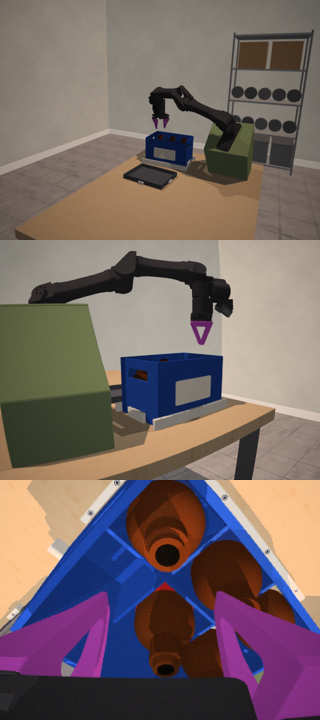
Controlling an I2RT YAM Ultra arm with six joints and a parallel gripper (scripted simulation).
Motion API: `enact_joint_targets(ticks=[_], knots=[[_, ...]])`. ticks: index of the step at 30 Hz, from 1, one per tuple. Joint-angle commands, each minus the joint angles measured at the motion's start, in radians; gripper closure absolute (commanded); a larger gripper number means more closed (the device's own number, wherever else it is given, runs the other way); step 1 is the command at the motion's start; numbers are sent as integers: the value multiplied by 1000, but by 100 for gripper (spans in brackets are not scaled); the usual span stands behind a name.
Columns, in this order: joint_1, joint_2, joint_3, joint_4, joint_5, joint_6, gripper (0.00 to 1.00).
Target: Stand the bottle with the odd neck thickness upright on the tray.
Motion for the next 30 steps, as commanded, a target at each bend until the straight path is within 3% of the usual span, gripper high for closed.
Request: enact_joint_targets(ticks=[1, 10, 11, 30], knots=[[-36, -5, 33, -12, 7, -9, 39], [-36, -4, 36, -14, 7, -9, 39], [-36, -4, 36, -14, 7, -9, 100], [-36, -3, 37, -14, 7, -9, 100]])
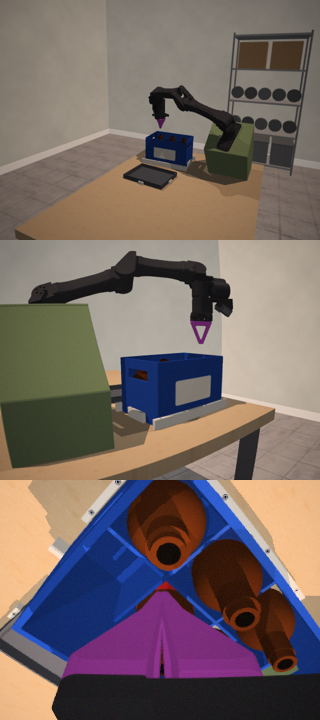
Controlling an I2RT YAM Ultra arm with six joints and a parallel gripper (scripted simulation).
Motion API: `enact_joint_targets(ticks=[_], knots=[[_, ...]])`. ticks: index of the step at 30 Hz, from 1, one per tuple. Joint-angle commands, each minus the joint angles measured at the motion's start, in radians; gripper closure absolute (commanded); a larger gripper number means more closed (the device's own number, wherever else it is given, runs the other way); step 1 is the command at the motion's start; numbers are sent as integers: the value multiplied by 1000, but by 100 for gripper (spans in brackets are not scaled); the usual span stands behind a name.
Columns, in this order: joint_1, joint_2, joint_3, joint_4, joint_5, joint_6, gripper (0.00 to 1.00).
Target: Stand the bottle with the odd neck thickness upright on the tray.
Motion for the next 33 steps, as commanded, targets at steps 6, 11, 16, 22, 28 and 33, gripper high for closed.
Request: enact_joint_targets(ticks=[6, 11, 16, 22, 28, 33], knots=[[-36, -3, 30, -8, 7, -8, 100], [-36, -3, 30, -8, 7, -8, 100], [-36, -3, 30, -8, 7, -8, 100], [-36, -3, 30, -8, 7, -8, 100], [-32, -3, 32, -18, 4, 3, 100], [17, -55, 0, -40, -11, 37, 100]])
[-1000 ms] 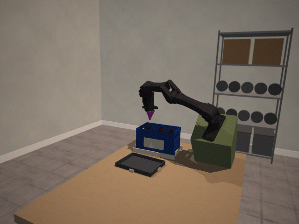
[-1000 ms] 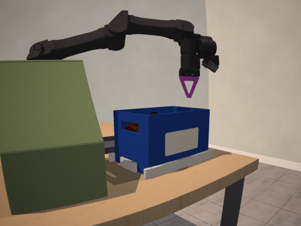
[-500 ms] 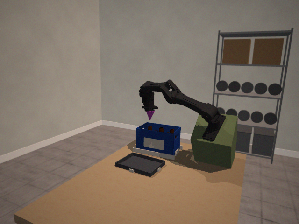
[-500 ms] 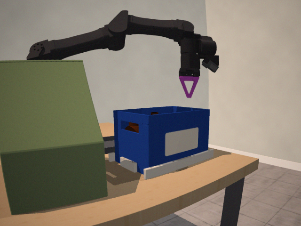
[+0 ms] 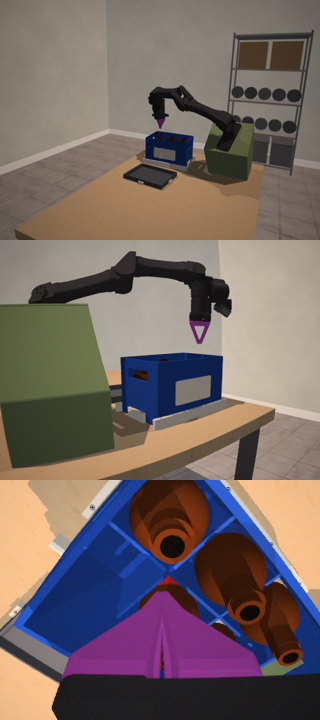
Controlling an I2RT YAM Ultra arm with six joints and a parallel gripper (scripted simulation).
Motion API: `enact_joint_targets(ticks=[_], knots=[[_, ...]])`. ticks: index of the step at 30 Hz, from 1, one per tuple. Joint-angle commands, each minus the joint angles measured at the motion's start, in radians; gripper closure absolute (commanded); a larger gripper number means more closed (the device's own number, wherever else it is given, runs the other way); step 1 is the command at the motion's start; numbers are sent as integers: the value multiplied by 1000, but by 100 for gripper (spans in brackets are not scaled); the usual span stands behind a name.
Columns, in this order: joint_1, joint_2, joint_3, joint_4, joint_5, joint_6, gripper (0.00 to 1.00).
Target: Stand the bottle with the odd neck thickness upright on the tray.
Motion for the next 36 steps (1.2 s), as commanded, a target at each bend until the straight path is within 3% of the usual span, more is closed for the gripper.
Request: enact_joint_targets(ticks=[1, 5, 11, 14, 29, 30, 36], knots=[[10, -50, 0, -24, -11, 23, 100], [57, -124, -79, 1, -21, 58, 100], [82, -285, -333, 110, -29, 101, 100], [83, -330, -413, 169, -18, 117, 100], [83, -355, -462, 214, -18, 129, 100], [83, -362, -431, 219, -18, 130, 39], [83, -342, -427, 205, -19, 130, 39]])
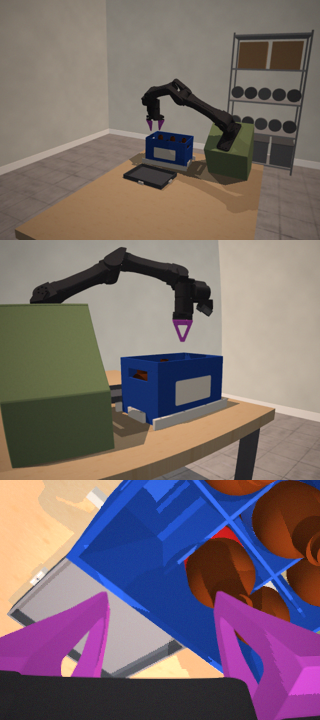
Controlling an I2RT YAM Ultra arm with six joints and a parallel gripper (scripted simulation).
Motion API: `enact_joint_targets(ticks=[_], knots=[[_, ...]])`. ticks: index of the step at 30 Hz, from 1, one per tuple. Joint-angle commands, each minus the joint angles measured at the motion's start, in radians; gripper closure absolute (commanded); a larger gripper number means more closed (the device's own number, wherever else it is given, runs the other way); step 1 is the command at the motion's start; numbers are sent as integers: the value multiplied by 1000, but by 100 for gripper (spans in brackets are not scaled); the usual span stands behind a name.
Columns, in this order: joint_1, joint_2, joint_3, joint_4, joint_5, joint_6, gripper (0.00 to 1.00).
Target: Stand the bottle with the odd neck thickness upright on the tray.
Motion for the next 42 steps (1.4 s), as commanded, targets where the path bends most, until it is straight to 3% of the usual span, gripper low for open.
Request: enact_joint_targets(ticks=[1, 42], knots=[[-33, -12, 29, 3, 7, 9, 39], [-31, -19, 14, 26, 5, 12, 39]])
